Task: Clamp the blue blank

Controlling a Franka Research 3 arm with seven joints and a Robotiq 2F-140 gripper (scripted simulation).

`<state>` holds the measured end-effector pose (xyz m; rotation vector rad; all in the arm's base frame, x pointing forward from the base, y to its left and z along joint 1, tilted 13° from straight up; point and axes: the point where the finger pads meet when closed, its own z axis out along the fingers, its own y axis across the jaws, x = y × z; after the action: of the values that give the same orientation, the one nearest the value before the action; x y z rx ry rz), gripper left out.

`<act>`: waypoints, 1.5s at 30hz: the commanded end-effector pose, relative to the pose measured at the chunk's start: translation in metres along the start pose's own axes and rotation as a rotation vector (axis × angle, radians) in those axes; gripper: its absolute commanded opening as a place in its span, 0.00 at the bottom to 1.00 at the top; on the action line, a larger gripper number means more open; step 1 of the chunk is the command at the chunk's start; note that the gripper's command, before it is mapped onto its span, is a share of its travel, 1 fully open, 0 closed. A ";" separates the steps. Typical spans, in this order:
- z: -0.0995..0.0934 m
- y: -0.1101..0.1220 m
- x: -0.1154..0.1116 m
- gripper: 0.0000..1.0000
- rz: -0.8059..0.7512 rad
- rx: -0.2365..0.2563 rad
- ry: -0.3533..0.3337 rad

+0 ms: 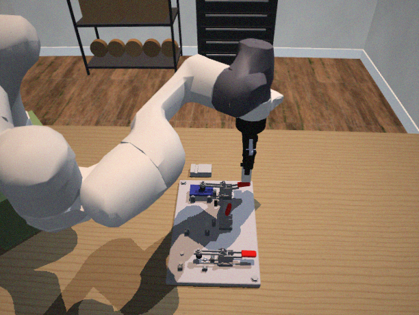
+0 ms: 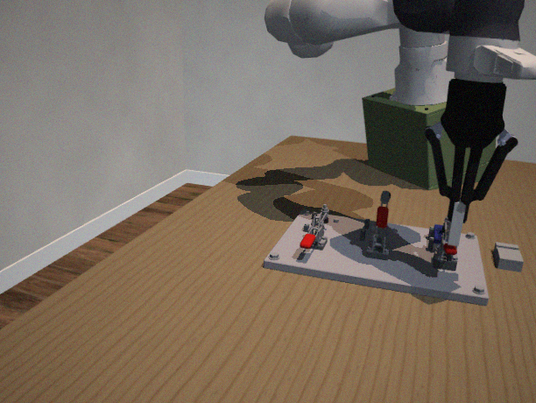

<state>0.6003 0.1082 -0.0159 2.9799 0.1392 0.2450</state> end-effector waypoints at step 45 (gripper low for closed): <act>-0.005 0.002 -0.001 0.00 0.006 -0.001 -0.002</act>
<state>0.5977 0.1082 -0.0081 2.9786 0.1361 0.2414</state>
